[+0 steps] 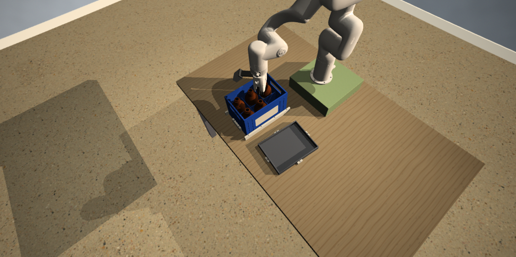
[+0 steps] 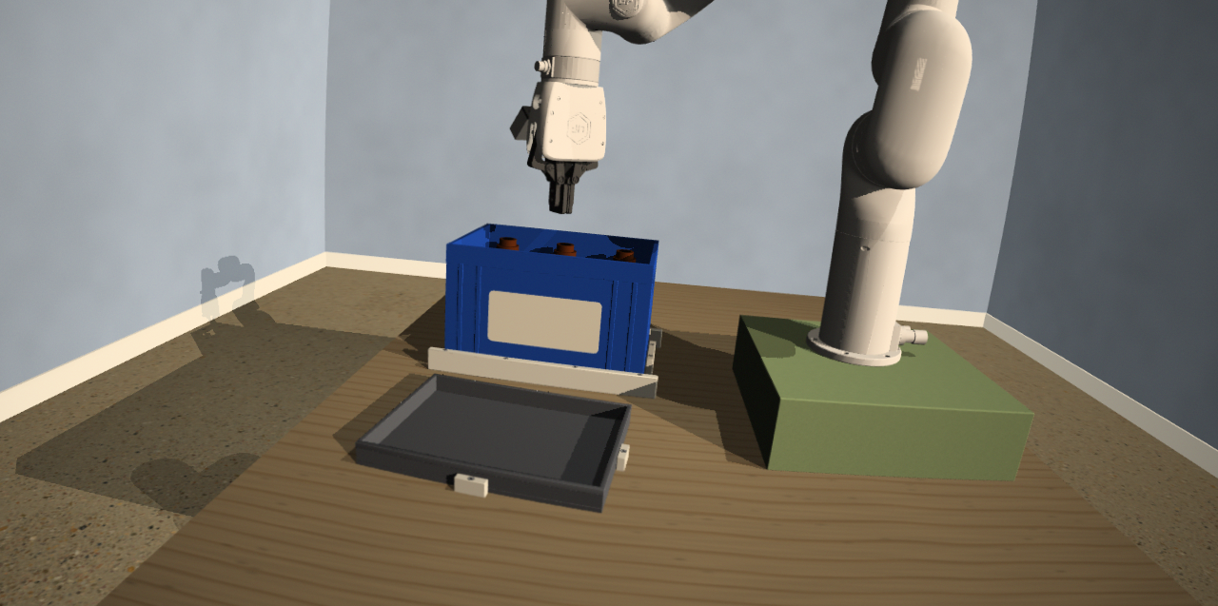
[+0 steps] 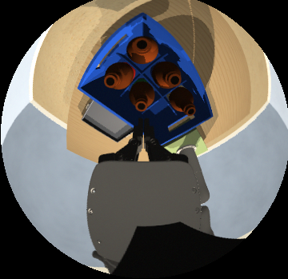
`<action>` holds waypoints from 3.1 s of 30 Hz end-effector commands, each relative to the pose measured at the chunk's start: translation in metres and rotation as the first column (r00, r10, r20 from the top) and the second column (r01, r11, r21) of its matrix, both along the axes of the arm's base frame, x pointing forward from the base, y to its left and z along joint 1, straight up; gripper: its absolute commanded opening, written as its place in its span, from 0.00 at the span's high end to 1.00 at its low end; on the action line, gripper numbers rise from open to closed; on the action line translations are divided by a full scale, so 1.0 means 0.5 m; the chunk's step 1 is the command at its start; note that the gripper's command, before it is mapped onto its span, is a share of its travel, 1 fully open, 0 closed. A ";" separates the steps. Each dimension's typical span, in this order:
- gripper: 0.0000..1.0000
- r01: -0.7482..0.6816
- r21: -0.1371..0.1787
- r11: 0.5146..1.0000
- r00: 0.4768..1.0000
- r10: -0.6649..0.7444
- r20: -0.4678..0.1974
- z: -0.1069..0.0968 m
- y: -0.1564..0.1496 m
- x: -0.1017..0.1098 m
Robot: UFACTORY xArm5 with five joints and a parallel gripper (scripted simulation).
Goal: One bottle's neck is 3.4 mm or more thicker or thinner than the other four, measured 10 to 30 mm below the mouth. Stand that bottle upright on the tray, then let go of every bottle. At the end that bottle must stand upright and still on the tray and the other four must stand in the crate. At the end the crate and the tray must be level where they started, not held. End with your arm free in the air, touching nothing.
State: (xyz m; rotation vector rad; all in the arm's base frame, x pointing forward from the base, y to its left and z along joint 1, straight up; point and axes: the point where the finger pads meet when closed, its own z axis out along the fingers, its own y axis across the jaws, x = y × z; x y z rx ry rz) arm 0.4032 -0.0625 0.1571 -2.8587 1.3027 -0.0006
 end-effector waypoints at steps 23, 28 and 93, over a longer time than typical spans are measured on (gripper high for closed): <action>0.35 0.002 0.000 1.000 1.000 -0.002 0.001 0.002 0.003 0.009; 0.35 0.002 0.000 1.000 1.000 -0.002 0.001 0.002 0.003 0.009; 0.35 0.002 0.000 1.000 1.000 -0.002 0.001 -0.083 0.003 0.009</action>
